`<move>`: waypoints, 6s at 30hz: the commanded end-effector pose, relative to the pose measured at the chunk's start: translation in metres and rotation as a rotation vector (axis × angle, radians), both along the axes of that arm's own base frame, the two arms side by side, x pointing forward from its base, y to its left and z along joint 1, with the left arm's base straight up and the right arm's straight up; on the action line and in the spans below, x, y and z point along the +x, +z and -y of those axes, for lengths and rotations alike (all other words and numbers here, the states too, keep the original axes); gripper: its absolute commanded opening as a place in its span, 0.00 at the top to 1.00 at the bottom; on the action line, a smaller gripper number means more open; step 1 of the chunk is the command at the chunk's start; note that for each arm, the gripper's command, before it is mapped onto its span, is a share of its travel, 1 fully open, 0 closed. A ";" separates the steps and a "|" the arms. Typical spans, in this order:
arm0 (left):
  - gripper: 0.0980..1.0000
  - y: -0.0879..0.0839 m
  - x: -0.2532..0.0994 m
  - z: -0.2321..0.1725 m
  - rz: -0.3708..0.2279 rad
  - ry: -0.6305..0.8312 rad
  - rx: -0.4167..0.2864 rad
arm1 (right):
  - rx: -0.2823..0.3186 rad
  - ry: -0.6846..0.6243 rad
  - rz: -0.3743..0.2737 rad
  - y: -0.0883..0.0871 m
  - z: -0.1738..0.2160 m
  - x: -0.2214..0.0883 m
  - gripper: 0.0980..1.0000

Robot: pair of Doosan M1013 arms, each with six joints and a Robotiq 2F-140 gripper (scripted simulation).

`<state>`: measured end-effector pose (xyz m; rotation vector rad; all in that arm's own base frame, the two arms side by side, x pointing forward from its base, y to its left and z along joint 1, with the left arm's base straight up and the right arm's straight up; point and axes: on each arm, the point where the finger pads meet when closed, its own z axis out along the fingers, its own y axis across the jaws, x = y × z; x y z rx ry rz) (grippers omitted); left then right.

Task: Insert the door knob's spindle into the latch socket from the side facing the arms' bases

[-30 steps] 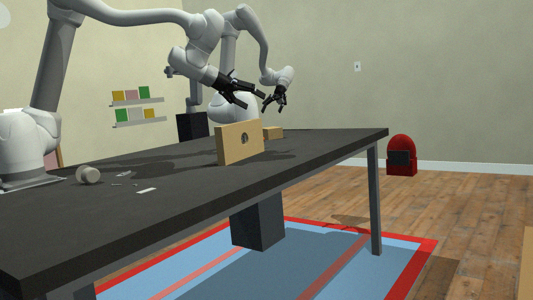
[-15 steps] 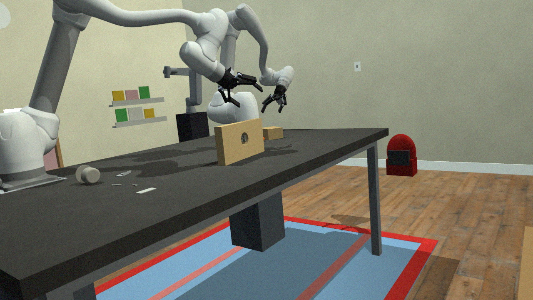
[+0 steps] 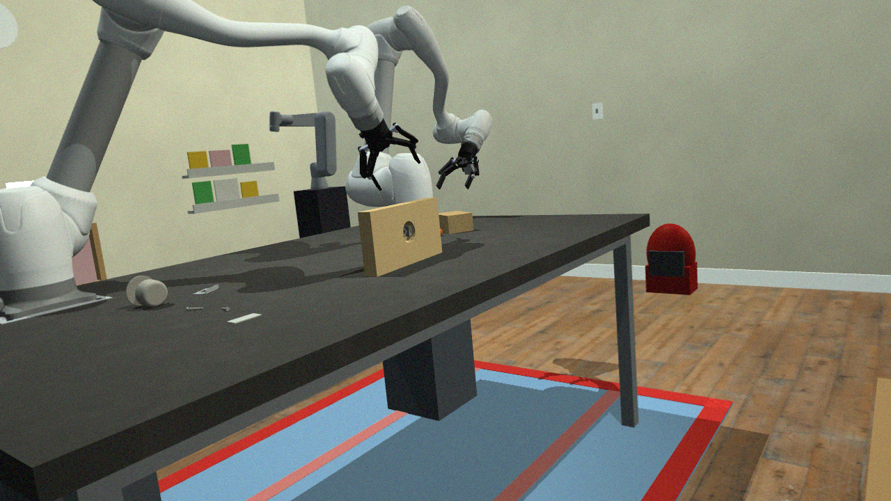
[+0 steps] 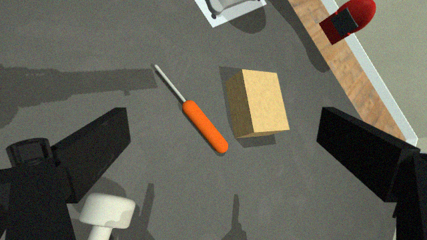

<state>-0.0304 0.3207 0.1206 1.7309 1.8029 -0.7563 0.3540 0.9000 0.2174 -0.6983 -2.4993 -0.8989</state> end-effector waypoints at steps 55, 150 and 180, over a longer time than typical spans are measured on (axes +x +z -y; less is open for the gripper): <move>0.00 0.000 0.000 0.000 0.000 0.000 0.001 | -0.630 0.175 0.368 -0.056 0.097 0.009 0.48; 0.00 0.000 0.000 0.000 0.000 0.000 0.001 | -0.517 -0.462 0.294 -0.142 0.098 0.005 0.48; 0.00 0.000 0.000 0.000 0.000 0.000 0.001 | -0.517 -0.462 0.294 -0.164 0.093 0.012 0.64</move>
